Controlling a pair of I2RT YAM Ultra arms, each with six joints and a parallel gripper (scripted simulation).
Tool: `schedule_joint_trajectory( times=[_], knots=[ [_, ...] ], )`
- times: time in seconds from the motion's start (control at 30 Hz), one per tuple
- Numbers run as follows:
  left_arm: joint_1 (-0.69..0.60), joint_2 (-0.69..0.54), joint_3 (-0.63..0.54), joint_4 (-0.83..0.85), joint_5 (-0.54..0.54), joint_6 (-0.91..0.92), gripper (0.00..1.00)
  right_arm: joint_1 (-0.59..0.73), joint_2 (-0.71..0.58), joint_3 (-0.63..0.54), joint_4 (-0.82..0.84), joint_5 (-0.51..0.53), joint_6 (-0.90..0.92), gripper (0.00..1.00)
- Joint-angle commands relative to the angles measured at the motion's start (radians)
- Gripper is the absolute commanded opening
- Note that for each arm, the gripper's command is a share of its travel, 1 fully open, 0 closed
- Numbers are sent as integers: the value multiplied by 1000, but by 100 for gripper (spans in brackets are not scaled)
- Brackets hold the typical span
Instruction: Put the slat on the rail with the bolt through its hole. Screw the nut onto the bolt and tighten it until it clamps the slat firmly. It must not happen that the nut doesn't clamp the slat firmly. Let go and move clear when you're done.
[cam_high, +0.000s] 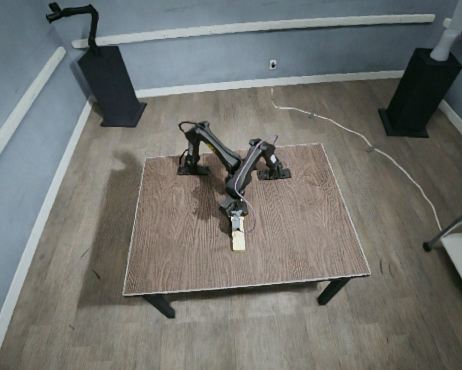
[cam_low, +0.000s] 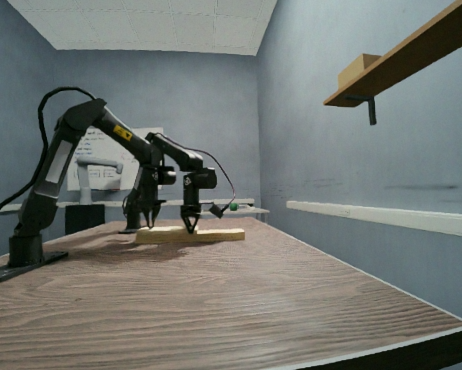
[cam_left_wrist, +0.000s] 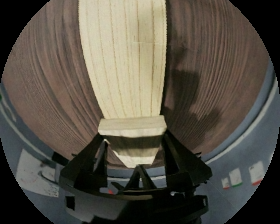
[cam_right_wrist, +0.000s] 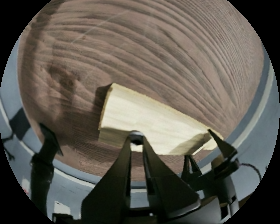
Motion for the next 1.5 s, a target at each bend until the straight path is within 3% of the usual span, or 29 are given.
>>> schedule_joint_trajectory(
  times=[0.0,0.1,1.47],
  knots=[
    [0,-8,6,0,0,0,72,-1,-6,4,-5,-6,112,12],
    [0,-8,6,0,0,0,72,-2,-6,3,-5,-7,149,12],
    [0,-8,6,0,0,0,72,-6,-8,1,-2,-16,1612,12]
  ],
)
